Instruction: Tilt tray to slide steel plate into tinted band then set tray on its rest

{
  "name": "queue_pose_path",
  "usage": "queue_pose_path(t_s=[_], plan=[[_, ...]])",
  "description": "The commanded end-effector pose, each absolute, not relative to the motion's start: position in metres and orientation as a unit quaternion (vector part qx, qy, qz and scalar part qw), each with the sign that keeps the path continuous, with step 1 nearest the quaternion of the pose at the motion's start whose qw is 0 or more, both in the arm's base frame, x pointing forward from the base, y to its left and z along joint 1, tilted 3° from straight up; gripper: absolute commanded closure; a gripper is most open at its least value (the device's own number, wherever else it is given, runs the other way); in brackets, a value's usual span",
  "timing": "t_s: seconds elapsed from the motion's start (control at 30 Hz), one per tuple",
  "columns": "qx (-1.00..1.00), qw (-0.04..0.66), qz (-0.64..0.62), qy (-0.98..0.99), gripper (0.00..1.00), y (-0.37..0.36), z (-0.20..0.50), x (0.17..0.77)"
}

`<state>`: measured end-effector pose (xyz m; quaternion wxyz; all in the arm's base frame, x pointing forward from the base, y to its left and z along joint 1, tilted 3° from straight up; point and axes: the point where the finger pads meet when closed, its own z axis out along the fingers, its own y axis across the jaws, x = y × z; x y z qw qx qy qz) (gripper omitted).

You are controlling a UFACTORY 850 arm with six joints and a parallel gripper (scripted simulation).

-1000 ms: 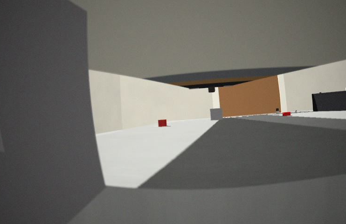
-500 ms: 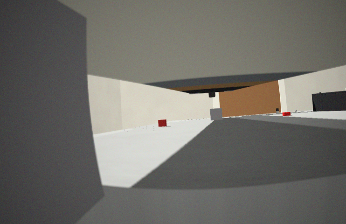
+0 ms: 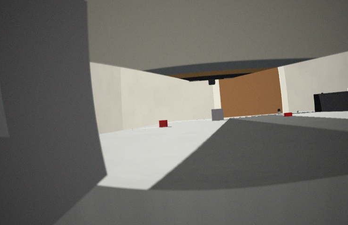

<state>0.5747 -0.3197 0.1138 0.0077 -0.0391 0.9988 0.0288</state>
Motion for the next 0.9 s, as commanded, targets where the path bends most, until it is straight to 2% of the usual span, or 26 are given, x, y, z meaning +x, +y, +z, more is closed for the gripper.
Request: queue_pose_path(t_s=[0.0, 0.77, 0.87], plan=[[-0.038, 0.009, 0.027, 0.999, 1.0, -0.325, 0.058, 0.576], [-0.038, 0.009, 0.027, 0.999, 1.0, -0.326, 0.045, 0.577], [-0.038, 0.009, 0.027, 0.999, 1.0, -0.323, 0.087, 0.576]])
